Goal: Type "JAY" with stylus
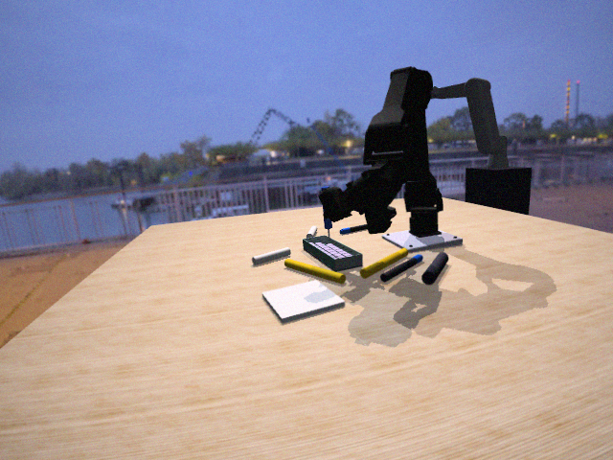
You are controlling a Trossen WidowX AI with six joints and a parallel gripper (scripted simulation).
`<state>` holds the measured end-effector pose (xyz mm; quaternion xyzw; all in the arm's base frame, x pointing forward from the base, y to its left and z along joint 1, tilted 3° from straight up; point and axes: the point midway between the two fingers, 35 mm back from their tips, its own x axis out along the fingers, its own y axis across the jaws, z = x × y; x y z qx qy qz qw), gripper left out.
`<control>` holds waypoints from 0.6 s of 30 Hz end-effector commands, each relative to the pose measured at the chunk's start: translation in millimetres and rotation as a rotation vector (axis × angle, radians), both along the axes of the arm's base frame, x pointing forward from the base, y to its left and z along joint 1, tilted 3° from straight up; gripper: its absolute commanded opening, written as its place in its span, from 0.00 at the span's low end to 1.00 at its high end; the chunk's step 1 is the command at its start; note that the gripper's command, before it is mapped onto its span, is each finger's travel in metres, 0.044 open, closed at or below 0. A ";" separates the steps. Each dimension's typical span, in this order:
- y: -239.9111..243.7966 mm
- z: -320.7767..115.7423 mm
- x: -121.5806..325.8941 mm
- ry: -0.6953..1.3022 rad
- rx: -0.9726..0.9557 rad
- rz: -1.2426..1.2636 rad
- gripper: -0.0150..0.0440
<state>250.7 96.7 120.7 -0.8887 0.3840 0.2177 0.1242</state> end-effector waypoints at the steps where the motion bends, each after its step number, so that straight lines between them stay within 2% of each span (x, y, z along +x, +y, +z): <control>1: -16.2 -0.2 7.2 0.009 0.013 -0.003 0.25; 18: -84.7 10.2 31.8 -0.018 -0.012 -0.001 0.25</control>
